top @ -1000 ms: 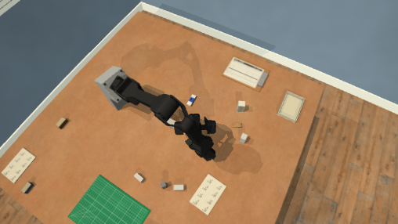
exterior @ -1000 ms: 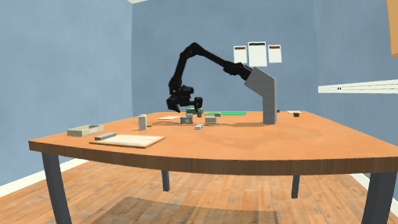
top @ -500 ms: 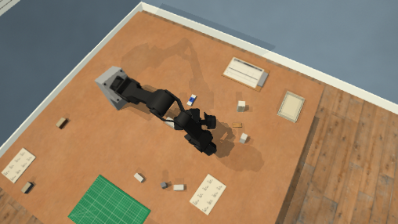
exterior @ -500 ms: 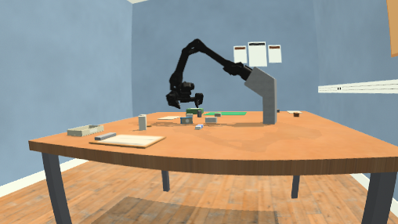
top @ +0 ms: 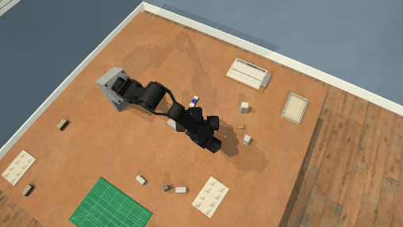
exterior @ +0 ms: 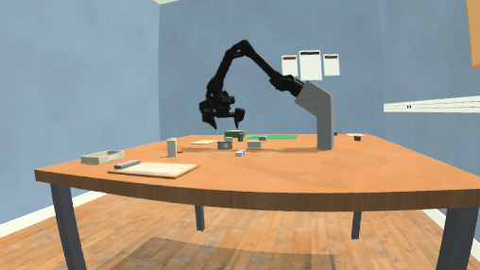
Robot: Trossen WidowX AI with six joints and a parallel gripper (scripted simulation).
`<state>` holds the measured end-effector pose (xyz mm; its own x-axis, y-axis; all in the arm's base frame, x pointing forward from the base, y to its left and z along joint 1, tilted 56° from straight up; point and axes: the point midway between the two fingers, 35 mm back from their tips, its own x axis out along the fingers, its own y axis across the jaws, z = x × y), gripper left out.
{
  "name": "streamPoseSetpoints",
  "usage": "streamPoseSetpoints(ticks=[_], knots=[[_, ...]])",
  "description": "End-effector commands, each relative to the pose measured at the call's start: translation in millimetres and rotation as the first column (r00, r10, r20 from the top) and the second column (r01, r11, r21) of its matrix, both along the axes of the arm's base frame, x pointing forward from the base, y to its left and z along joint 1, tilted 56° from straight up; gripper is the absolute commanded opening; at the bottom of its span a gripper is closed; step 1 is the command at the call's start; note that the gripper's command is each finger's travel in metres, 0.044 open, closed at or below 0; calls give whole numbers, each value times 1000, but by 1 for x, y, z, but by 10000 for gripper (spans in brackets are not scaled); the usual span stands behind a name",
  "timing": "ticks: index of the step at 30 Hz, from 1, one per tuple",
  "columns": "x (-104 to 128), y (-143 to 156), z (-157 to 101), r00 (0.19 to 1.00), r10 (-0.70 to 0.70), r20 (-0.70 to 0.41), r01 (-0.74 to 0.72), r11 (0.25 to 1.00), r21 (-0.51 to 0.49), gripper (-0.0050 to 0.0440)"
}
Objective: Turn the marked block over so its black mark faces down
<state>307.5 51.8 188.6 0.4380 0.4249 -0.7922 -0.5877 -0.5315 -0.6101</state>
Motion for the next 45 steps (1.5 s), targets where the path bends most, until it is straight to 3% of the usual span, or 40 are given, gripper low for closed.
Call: streamPoseSetpoints(ticks=[1, 8, 15, 26, 45], knots=[[-5, -3, 10, 994, -74, 84, 80, 994, -72, 440], [-15, -13, 27, 929, -238, 283, 305, 927, -219, 440], [-22, -21, 40, 839, -325, 437, 473, 832, -291, 440], [-25, -25, 45, 786, -352, 508, 551, 772, -318, 440], [-25, -25, 46, 786, -351, 509, 552, 770, -320, 440]])
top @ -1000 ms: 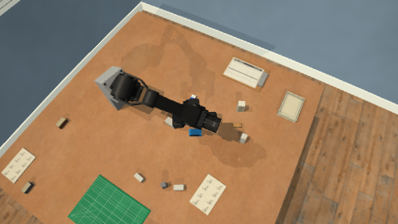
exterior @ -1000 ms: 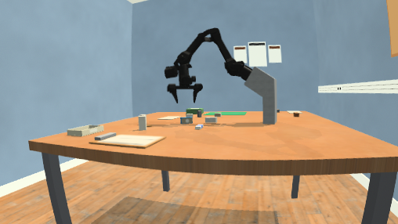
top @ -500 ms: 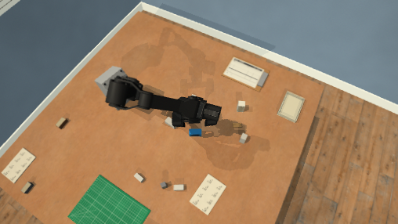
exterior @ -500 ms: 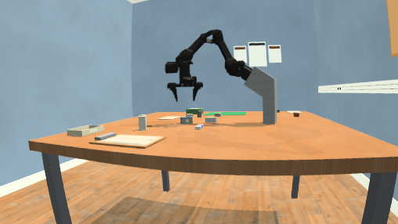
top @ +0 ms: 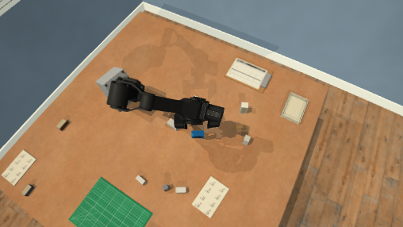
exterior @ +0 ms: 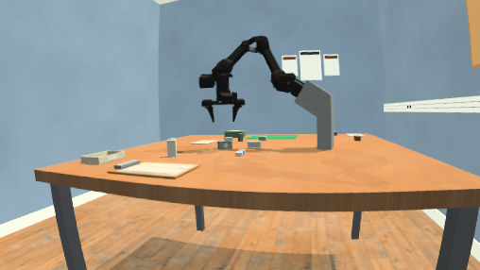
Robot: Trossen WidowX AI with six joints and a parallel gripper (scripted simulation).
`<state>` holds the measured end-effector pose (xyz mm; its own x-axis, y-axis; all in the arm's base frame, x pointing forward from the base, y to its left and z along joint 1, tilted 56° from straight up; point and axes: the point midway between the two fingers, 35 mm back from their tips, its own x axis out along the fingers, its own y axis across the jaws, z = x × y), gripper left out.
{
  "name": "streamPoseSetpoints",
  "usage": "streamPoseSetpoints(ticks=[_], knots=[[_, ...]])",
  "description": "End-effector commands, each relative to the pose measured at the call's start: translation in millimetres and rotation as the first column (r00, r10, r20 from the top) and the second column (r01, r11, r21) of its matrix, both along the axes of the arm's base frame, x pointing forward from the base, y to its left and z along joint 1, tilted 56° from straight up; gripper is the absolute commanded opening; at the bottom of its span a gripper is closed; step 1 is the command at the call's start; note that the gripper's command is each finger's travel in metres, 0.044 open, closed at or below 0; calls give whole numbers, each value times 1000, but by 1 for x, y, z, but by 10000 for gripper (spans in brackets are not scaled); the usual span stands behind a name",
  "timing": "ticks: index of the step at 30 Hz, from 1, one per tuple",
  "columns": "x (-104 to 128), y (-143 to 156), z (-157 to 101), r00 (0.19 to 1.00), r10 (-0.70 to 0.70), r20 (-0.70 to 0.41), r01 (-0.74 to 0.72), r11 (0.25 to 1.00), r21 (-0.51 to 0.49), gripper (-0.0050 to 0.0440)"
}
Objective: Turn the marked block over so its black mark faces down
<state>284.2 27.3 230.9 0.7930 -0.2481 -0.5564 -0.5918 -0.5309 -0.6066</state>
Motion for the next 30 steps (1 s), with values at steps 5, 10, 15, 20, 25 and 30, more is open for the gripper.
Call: streamPoseSetpoints(ticks=[5, 10, 15, 20, 25, 30], knots=[[-2, 0, 3, 1000, -2, 14, 2, 1000, 3, 440], [-2, 0, 3, 1000, -2, 14, 2, 1000, 3, 440], [-2, 0, 3, 1000, -2, 14, 2, 1000, 3, 440], [4, 0, -4, 1000, 2, -3, -2, 1000, -3, 440], [28, -1, -25, 1000, 4, -5, -4, 1000, -6, 440], [44, -4, -42, 1000, 6, -5, -6, 1000, -8, 440]])
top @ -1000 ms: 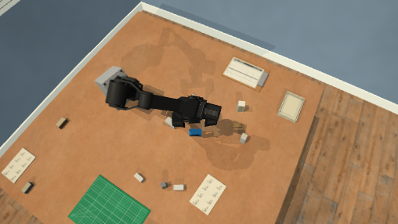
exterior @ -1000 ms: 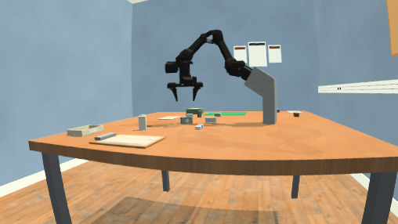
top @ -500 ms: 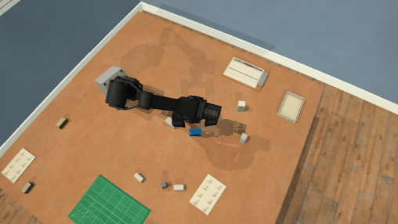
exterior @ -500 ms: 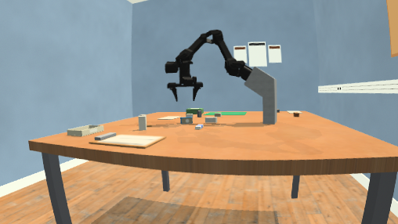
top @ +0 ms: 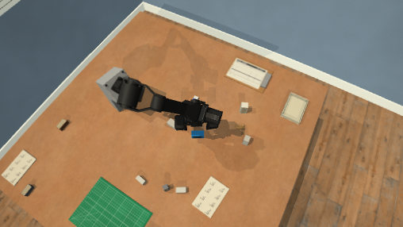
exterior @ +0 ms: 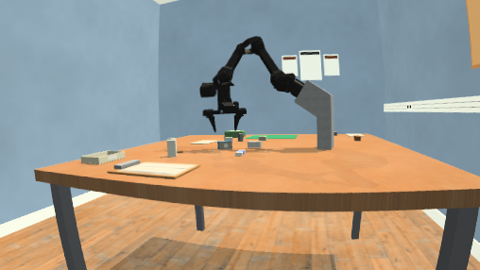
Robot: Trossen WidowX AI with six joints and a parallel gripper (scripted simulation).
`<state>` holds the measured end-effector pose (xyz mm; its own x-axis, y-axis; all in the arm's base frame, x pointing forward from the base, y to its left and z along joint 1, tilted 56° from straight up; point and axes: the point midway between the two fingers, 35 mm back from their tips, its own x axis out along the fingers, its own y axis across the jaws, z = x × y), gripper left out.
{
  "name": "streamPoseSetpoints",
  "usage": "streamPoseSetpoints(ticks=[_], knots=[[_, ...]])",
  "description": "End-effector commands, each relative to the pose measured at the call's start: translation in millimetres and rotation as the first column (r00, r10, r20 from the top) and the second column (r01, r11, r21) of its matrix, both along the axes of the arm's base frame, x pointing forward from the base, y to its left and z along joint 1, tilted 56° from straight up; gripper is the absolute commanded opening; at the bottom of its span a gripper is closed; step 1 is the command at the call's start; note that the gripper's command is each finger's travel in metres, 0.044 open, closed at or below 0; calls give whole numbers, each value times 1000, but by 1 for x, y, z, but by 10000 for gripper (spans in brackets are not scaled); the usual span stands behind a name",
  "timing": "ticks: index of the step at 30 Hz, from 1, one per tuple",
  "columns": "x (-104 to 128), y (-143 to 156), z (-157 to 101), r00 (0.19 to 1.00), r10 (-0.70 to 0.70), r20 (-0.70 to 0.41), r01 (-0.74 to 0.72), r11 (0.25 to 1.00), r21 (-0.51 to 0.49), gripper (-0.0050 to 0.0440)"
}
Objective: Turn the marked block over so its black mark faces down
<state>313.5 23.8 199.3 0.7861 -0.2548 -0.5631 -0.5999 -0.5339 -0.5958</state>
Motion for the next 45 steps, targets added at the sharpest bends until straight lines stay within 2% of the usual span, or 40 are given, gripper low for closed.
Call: streamPoseSetpoints(ticks=[1, 16, 45], knots=[[15, -1, -10, 1000, 8, 6, -8, 1000, 0, 440], [20, -2, -14, 1000, 9, 7, -9, 1000, 0, 440], [52, -12, -31, 1000, 9, 16, -9, 1000, 2, 440]])
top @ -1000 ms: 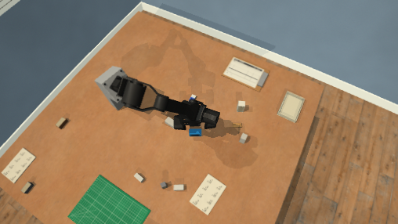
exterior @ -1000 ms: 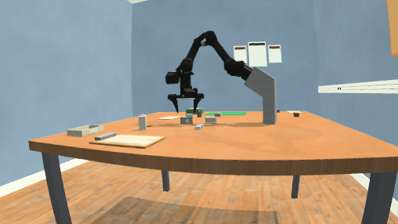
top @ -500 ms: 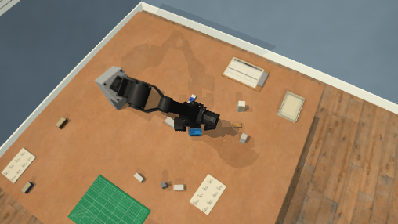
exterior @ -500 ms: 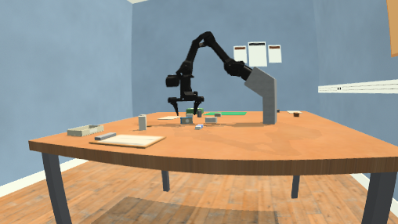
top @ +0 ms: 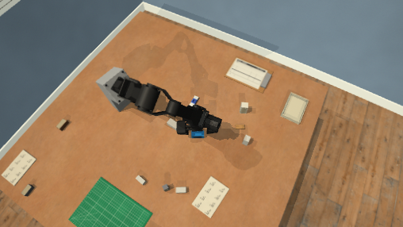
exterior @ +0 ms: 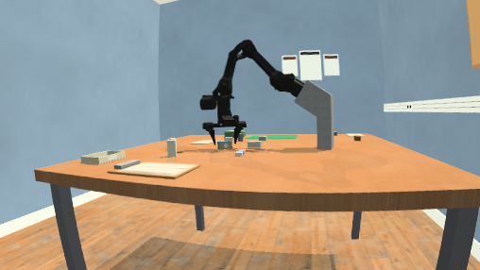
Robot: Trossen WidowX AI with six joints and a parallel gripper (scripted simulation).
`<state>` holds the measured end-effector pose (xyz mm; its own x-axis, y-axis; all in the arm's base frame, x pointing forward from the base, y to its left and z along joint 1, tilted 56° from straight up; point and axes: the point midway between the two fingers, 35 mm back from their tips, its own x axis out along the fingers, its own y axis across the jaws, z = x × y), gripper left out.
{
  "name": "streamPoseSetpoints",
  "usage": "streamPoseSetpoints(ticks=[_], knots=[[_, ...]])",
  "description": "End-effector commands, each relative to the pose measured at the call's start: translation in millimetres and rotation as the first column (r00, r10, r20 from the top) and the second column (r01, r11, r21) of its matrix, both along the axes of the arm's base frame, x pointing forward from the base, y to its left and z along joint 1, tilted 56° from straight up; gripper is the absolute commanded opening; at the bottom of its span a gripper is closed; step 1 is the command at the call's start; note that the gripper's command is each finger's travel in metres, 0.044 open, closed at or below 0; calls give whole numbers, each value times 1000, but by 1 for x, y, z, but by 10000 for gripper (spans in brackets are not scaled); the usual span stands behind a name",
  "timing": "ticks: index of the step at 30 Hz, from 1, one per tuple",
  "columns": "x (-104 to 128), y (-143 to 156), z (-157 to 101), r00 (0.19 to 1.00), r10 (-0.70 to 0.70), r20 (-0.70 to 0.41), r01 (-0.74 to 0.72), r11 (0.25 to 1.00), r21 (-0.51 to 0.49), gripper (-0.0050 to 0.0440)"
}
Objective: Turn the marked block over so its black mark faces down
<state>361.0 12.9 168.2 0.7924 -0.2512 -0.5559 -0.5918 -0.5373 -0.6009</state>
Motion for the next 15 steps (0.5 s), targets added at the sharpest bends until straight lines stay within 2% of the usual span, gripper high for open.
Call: streamPoseSetpoints(ticks=[1, 15], knots=[[6, -1, 0, 1000, 4, 8, -4, 1000, 3, 440], [13, -3, -5, 1000, 3, 9, -3, 1000, 4, 440]])
